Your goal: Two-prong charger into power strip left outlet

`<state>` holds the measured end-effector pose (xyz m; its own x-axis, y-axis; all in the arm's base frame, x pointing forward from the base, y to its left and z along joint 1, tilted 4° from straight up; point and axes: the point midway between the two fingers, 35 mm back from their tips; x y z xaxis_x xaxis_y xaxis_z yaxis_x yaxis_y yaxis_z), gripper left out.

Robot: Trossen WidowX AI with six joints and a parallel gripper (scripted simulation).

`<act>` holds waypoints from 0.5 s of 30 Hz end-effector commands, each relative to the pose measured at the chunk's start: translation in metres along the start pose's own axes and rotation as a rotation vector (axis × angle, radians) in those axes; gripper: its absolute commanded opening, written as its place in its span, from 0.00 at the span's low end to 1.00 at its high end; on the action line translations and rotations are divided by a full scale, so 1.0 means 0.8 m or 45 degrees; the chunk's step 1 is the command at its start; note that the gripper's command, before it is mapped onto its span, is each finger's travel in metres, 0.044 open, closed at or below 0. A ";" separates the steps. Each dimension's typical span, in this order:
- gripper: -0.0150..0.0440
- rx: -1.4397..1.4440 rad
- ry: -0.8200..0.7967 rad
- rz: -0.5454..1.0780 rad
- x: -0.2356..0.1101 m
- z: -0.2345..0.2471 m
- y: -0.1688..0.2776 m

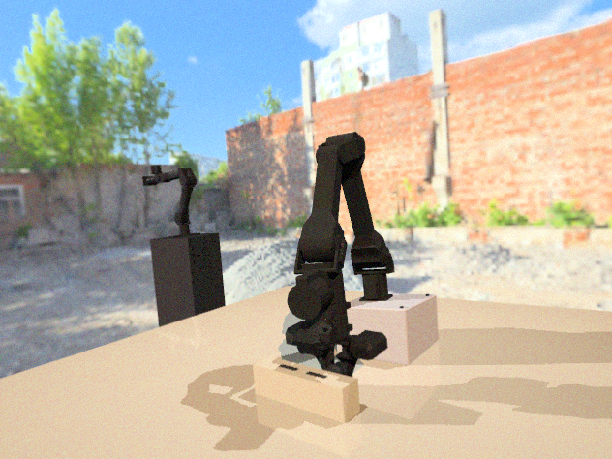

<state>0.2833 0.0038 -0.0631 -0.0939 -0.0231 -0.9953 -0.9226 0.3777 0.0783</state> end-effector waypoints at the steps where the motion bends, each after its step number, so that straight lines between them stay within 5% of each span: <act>1: 0.25 -0.003 0.006 -0.001 0.000 0.000 -0.003; 15: 0.25 -0.003 0.006 -0.001 -0.001 0.000 -0.008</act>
<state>0.2879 0.0027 -0.0631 -0.0935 -0.0231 -0.9953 -0.9226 0.3777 0.0779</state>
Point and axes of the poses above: the point midway between the two fingers, 35 mm back from their tips, its own x axis out along the fingers, its own z axis across the jaws, y = z × x, and after that the axes turned 8 degrees about x, right-handed
